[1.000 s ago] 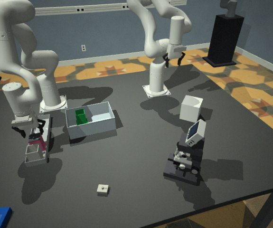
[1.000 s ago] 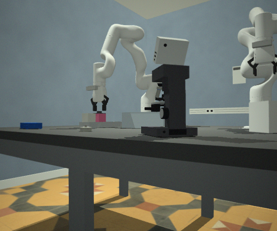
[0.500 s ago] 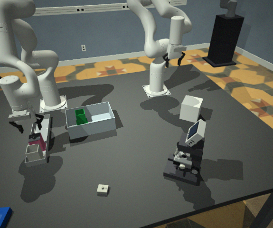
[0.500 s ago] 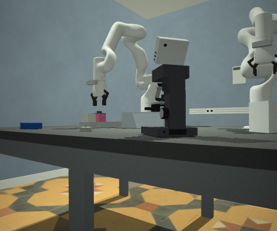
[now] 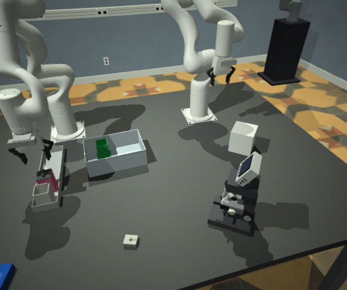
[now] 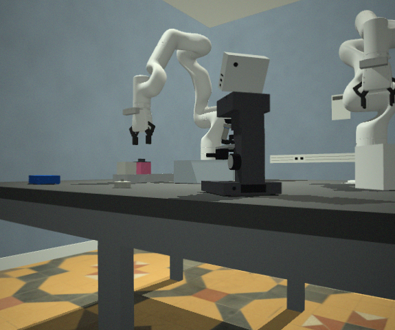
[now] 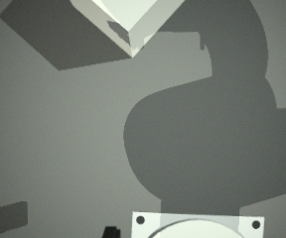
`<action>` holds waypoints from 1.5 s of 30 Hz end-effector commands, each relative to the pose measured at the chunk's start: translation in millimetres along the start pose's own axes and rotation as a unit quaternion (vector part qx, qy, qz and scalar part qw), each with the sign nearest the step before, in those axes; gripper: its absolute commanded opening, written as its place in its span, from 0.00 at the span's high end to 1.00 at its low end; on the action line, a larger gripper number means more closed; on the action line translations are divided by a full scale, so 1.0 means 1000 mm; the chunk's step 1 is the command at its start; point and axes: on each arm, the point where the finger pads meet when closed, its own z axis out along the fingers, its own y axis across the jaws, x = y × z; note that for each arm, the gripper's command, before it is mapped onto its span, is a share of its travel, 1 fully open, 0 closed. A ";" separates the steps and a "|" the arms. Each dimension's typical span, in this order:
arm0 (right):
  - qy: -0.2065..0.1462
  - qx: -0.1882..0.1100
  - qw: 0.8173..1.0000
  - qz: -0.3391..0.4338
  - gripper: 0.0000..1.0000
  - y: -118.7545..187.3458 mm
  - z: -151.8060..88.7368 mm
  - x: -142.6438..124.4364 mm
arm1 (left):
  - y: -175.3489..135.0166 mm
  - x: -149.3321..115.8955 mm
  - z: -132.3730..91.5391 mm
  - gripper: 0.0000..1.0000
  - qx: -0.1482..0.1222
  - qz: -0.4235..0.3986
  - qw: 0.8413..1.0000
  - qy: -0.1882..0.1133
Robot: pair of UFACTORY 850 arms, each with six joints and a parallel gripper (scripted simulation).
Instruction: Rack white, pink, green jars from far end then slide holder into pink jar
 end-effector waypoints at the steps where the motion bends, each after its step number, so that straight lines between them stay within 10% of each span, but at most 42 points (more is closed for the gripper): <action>1: 0.001 0.000 1.000 0.000 0.00 0.000 -0.001 0.001 | 0.000 0.001 -0.001 0.00 0.000 0.000 1.000 0.001; 45: 0.001 0.000 1.000 -0.029 0.00 -0.133 -0.001 -0.088 | 0.000 0.001 -0.001 0.00 0.000 0.000 1.000 0.001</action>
